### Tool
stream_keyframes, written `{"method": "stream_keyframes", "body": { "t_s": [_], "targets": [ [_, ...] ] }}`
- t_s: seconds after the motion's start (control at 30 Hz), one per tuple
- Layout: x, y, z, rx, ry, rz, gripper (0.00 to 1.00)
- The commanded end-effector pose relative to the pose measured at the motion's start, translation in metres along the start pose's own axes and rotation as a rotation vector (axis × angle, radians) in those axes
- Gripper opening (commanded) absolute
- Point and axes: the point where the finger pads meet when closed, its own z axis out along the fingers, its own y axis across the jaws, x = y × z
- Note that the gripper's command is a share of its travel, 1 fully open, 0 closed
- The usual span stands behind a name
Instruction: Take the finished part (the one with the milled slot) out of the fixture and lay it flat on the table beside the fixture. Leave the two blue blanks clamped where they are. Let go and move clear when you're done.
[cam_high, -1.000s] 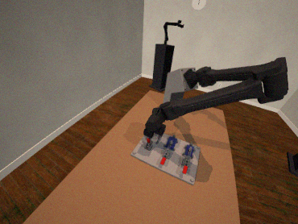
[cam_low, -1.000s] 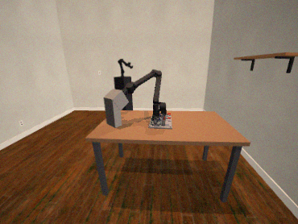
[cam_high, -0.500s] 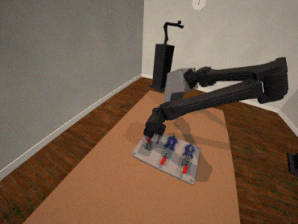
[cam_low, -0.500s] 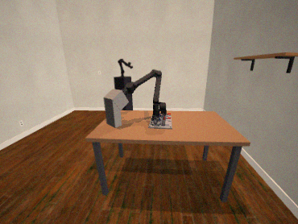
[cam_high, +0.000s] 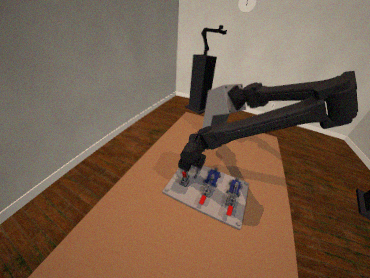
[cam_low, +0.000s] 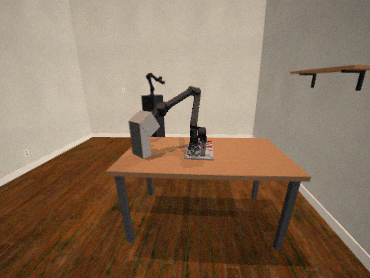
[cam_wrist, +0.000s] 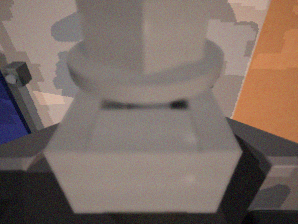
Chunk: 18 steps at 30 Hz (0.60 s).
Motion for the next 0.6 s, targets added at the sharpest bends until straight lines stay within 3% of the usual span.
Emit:
{"method": "stream_keyframes", "body": {
  "t_s": [0.0,0.57],
  "targets": [
    [0.002,-0.005,0.001,0.01,-0.001,-0.003,0.0],
    [-0.004,-0.006,-0.012,0.018,-0.016,0.0,0.0]
  ]
}}
